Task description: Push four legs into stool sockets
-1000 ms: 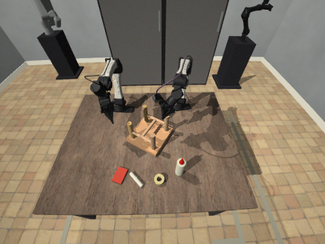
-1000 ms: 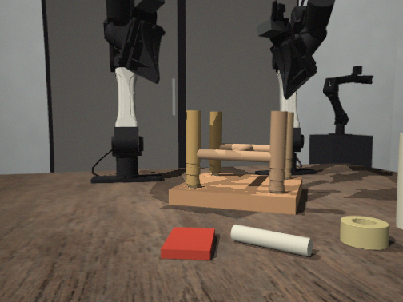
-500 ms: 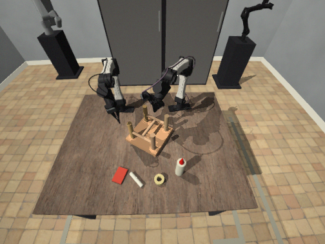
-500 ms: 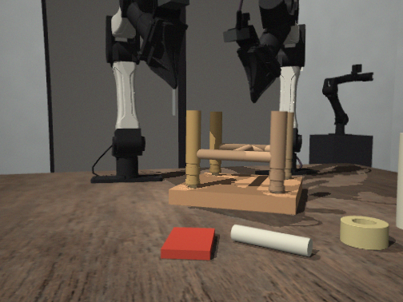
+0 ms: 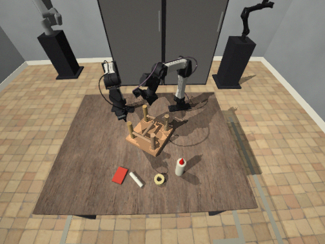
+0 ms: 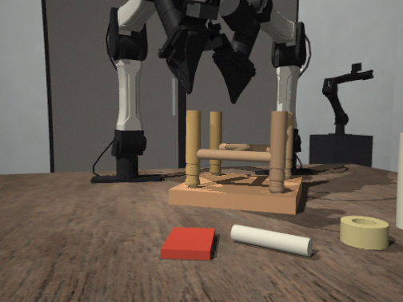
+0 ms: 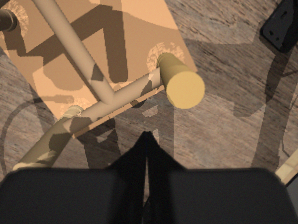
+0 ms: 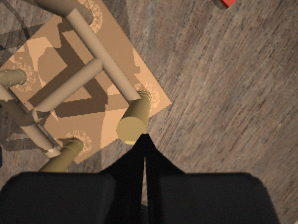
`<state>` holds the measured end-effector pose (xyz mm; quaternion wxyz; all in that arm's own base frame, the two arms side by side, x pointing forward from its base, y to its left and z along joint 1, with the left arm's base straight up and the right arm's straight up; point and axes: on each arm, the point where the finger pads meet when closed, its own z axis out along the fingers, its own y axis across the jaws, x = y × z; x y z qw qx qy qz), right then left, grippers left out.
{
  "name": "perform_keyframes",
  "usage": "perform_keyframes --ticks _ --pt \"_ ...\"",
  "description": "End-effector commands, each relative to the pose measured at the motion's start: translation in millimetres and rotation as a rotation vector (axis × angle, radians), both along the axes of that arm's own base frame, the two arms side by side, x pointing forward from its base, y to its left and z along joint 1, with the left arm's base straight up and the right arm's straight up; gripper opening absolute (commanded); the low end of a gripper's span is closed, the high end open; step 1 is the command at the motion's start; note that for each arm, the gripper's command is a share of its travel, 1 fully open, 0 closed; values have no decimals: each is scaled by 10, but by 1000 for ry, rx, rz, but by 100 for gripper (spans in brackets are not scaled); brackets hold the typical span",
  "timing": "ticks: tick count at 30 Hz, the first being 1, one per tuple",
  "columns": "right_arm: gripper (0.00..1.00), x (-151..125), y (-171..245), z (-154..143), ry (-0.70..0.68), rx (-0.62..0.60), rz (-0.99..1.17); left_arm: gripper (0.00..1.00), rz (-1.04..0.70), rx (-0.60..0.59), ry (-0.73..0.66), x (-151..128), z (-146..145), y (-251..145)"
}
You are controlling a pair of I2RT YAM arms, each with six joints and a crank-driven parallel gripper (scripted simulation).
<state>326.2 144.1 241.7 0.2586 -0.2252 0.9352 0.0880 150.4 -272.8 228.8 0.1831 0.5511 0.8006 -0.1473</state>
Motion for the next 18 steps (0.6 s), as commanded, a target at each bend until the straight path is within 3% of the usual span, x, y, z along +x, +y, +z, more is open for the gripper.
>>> perform_keyframes --ticks 1,6,7,9,18 --pt "0 -169 -51 -56 110 -79 -43 0 68 68 11 -119 6 37" --pt "0 -365 -50 -3 203 -202 -74 0 134 137 -21 -337 53 18" --pt "0 -298 -55 32 174 -177 -78 0 129 112 -28 -225 60 -112" --pt "0 -177 139 -29 143 -115 -19 0 35 109 6 -319 134 -149" --pt "0 -232 28 40 120 -122 -27 0 59 96 0 -171 186 -296"
